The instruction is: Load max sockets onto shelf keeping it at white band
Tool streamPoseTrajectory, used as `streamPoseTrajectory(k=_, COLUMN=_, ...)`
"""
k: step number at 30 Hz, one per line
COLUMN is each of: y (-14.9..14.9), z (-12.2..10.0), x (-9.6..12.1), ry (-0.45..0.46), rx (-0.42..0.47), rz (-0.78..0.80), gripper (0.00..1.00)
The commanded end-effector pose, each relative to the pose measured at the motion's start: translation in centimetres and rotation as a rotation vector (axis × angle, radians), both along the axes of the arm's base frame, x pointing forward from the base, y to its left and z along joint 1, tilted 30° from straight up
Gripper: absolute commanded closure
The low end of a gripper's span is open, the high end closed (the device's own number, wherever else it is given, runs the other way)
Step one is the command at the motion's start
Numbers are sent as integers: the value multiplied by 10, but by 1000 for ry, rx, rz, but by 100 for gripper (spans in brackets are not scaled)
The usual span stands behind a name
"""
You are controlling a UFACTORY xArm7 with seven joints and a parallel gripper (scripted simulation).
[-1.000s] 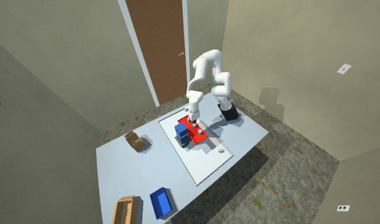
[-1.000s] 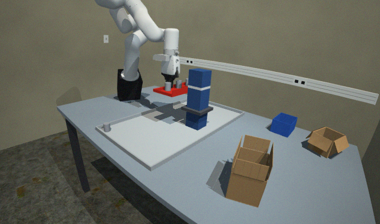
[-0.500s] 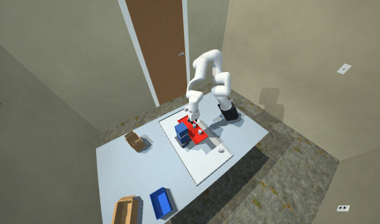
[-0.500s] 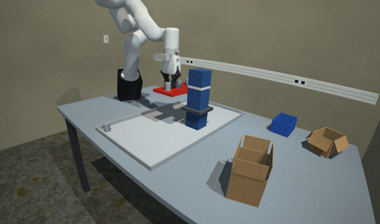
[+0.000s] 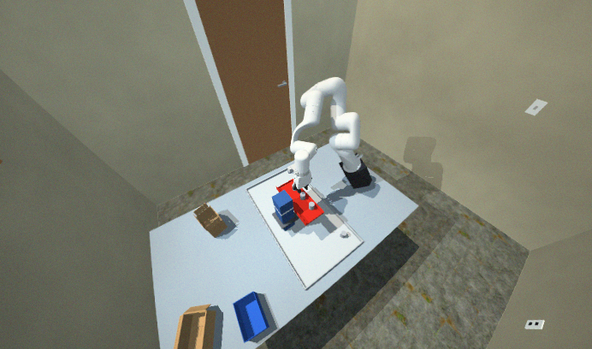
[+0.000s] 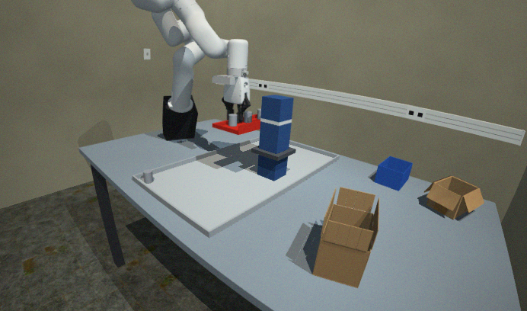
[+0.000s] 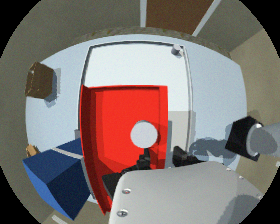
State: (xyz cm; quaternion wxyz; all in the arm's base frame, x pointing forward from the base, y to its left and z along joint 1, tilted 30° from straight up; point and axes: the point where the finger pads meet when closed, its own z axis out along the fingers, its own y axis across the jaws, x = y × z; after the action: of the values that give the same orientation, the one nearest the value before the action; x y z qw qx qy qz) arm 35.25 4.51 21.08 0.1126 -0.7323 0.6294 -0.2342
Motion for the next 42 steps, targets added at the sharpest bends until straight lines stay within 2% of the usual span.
streamPoseTrajectory(k=1, y=0, z=1, x=1, ry=-3, rx=0, rz=1, gripper=53)
streamPoseTrajectory(k=42, y=1, z=5, x=-1, ry=-3, rx=0, rz=1, gripper=53)
